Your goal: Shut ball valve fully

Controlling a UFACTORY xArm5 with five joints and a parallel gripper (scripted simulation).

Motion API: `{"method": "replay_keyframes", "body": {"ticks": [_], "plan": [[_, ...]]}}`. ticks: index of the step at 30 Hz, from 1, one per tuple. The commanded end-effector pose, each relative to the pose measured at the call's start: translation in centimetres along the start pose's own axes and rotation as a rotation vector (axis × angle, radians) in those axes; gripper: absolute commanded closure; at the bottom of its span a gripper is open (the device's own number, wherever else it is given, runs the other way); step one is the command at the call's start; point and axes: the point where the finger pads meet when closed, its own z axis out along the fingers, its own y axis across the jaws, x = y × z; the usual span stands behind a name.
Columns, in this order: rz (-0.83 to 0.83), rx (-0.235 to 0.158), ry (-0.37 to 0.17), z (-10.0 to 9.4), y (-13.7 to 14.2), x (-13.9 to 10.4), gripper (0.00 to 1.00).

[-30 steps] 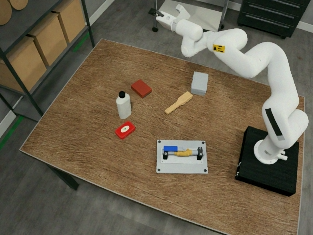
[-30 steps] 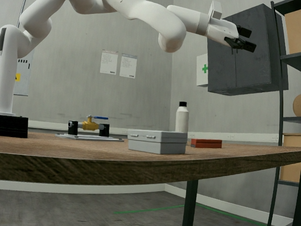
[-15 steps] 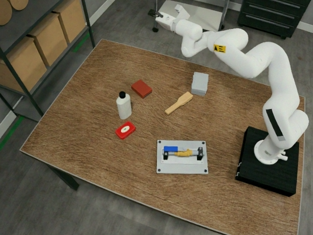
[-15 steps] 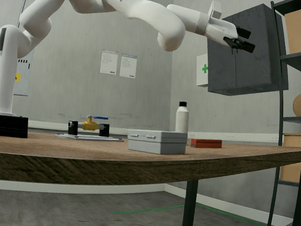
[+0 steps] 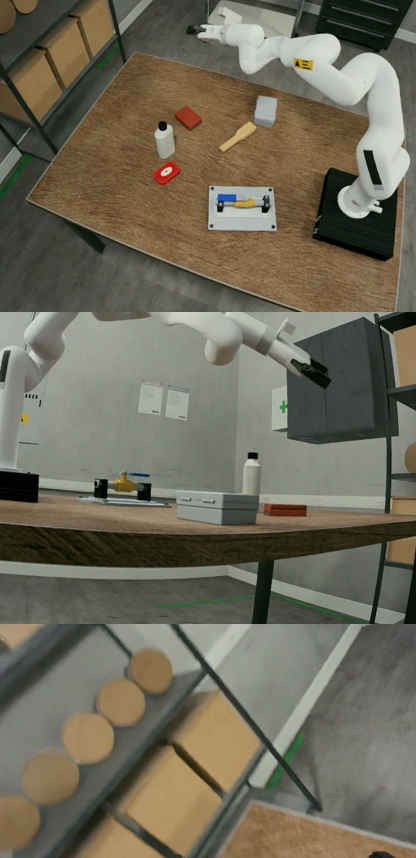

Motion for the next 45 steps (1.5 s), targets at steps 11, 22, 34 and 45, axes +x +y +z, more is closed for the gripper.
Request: {"method": "replay_keyframes", "body": {"ticks": [11, 22, 34, 45], "plan": [[-0.259, -0.120, -0.310, -6.5, -2.8, -7.8, 0.00], [-0.436, -0.167, -0.510, -12.2, -3.0, -13.0, 0.00], [-0.679, -0.203, -0.789, -21.4, -1.5, -19.2, 0.00], [-0.849, -0.211, -0.991, -29.2, 0.8, -23.0, 0.00]]}}
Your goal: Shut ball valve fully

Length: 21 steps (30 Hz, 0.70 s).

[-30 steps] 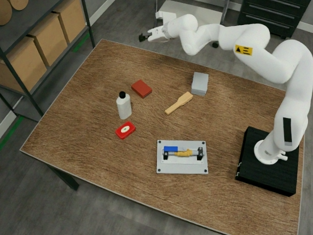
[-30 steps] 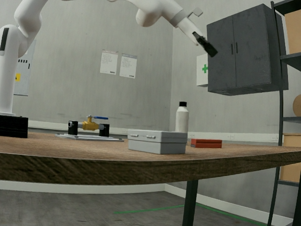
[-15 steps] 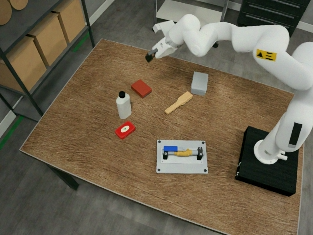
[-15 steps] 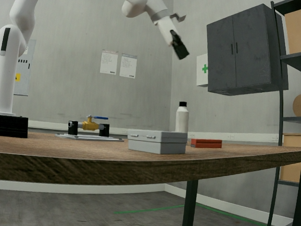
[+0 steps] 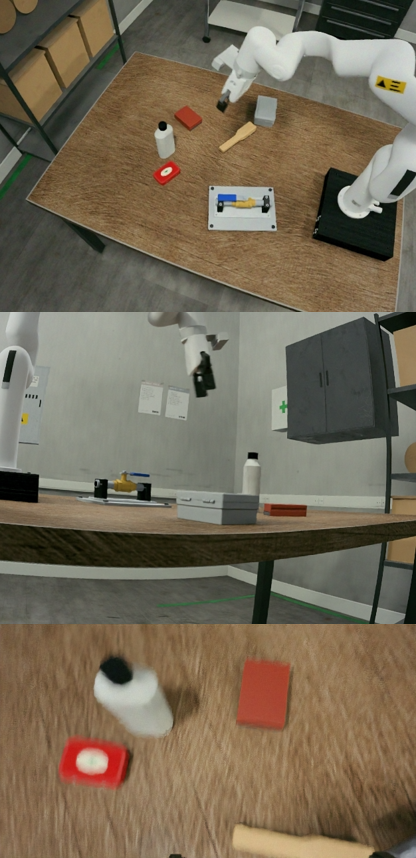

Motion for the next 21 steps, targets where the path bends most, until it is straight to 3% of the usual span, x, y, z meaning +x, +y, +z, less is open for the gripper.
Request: {"method": "replay_keyframes", "body": {"ticks": [1, 3, 4, 6, 7, 9, 13, 15, 16, 21], "plan": [[-0.159, -0.007, -0.165, -1.7, -1.2, -6.6, 0.00], [-0.159, -0.007, -0.165, -2.1, -1.5, -8.2, 0.00], [-0.214, -0.008, -0.220, -2.2, -1.5, -9.1, 0.00], [-0.214, -0.008, -0.220, -2.6, -1.7, -10.8, 0.00], [-0.267, -0.005, -0.252, -2.1, -2.7, -11.7, 0.00], [-0.370, 0.008, -0.253, 1.0, -6.3, -10.9, 0.00], [-0.415, 0.014, -0.253, 2.7, -8.9, -12.0, 0.00], [-0.415, 0.014, -0.253, 2.7, -8.9, -12.0, 0.00], [-0.455, 0.019, -0.254, 4.5, -11.3, -12.6, 0.00], [-0.546, 0.030, -0.254, 7.0, -14.6, -13.9, 0.00]]}}
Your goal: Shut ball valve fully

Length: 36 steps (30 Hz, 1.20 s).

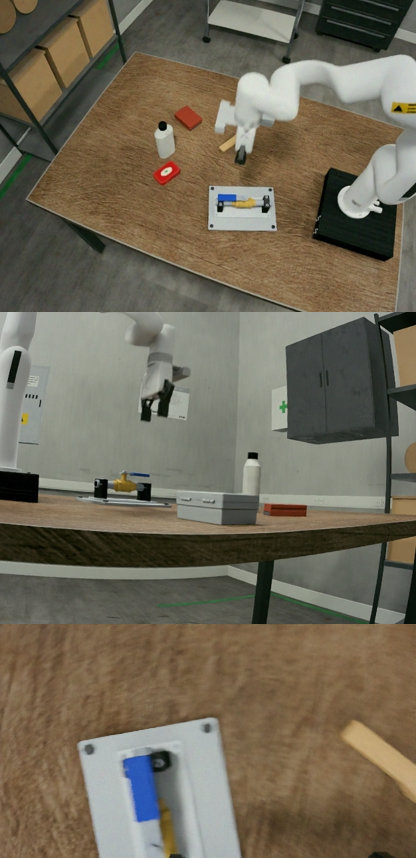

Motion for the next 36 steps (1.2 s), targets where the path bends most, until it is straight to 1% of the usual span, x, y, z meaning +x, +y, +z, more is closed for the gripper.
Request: {"method": "replay_keyframes", "body": {"ticks": [1, 5, 7, 18, 19, 36], "plan": [[-0.091, 0.000, 0.003, 3.9, -5.2, 2.4, 0.00], [-0.141, -0.001, 0.003, 6.3, -8.2, 3.1, 0.00], [-0.156, -0.001, 0.003, 6.9, -9.0, 3.2, 0.00], [-0.160, -0.001, 0.003, 7.1, -9.2, 3.2, 0.00], [-0.160, -0.001, 0.003, 7.1, -9.2, 3.2, 1.00], [-0.160, -0.001, 0.003, 7.1, -9.2, 3.2, 1.00]]}}
